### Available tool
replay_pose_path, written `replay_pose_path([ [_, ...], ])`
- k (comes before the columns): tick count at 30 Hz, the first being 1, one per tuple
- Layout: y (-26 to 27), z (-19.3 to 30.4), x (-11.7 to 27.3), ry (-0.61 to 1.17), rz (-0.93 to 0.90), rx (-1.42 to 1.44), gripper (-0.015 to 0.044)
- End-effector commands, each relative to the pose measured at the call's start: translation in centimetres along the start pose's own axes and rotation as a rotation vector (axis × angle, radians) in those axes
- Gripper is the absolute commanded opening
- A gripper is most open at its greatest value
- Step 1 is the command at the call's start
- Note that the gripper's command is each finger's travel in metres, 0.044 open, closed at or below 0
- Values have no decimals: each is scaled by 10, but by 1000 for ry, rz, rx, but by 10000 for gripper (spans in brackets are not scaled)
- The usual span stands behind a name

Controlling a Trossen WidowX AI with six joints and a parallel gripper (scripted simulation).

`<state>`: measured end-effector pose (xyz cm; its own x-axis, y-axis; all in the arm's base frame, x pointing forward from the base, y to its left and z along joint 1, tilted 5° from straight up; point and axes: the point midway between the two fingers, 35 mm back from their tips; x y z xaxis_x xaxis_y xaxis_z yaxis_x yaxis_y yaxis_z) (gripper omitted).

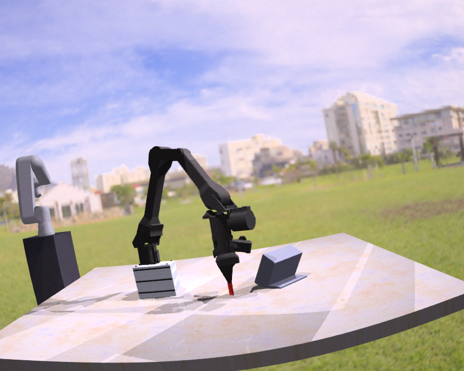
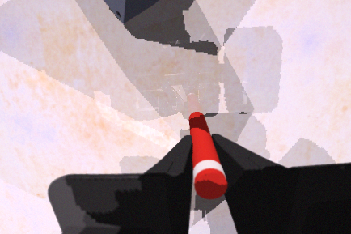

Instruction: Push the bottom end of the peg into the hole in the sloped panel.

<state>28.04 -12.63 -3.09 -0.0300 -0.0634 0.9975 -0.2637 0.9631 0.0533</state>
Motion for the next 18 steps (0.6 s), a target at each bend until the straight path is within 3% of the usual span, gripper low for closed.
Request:
replay_pose_path([
  [1, 0, 0, 0, 0, 1, 0, 12],
  [18, -2, -2, 77, -2, -4, -5, 0],
])
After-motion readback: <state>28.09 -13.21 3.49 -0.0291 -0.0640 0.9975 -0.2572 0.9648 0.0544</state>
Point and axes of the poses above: the point midway between the two fingers, 35 mm back from their tips, its own x axis back along the fingers, its own y axis across the jaws, z = x × y, and after that the axes turned 5 degrees about x, right-handed
